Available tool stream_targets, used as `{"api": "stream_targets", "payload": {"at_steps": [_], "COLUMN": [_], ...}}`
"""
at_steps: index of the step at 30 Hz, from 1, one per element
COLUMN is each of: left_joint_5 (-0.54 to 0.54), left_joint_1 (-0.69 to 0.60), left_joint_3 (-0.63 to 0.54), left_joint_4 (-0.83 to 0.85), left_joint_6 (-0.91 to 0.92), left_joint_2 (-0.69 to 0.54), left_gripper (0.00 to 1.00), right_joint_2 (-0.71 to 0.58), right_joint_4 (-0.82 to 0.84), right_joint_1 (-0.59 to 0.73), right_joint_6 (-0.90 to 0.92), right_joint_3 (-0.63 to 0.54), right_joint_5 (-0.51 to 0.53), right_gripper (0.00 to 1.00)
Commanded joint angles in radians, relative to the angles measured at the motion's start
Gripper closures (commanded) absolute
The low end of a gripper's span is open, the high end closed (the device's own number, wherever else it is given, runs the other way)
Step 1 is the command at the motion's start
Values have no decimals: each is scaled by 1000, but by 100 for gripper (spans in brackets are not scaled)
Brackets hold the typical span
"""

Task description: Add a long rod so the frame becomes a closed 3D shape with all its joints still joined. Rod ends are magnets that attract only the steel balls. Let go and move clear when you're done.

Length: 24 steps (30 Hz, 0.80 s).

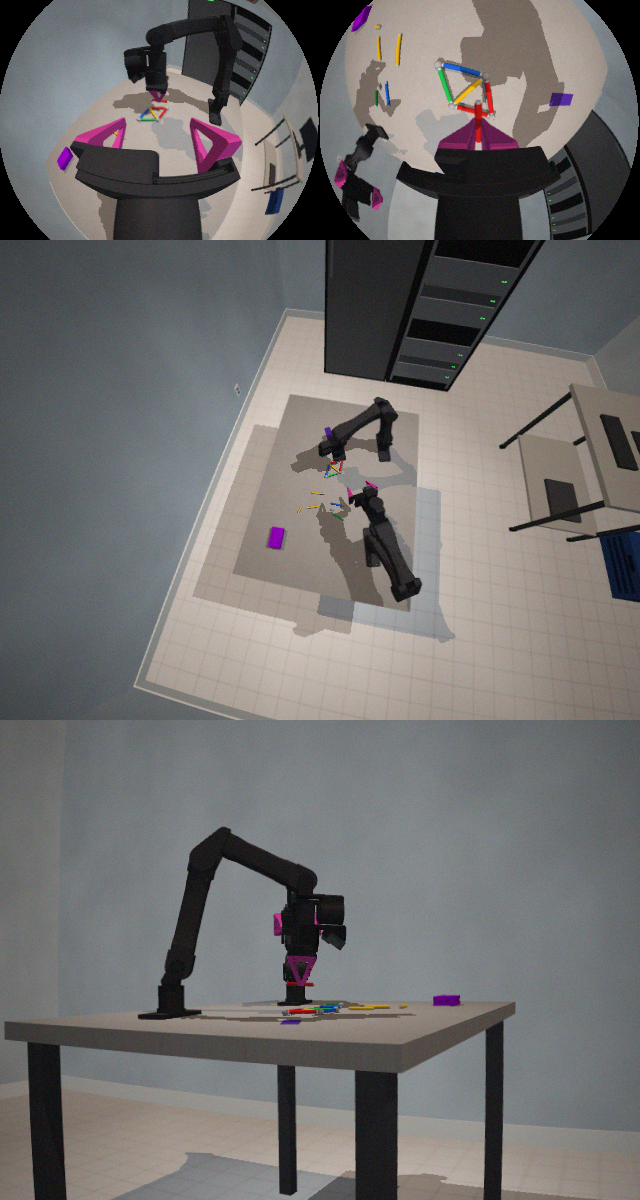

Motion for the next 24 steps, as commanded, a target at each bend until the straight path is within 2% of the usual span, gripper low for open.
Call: {"api": "stream_targets", "payload": {"at_steps": [1,15,24], "left_joint_5": [-4,-4,-4], "left_joint_1": [-7,-7,-7], "left_joint_3": [4,4,4], "left_joint_4": [6,6,6], "left_joint_6": [-2,-2,-2], "left_joint_2": [-13,-13,-13], "left_gripper": [0,0,0], "right_joint_2": [-18,-33,-147], "right_joint_4": [0,37,249], "right_joint_1": [-5,0,34], "right_joint_6": [50,35,-29], "right_joint_3": [33,17,-119], "right_joint_5": [-2,13,74], "right_gripper": [100,100,100]}}
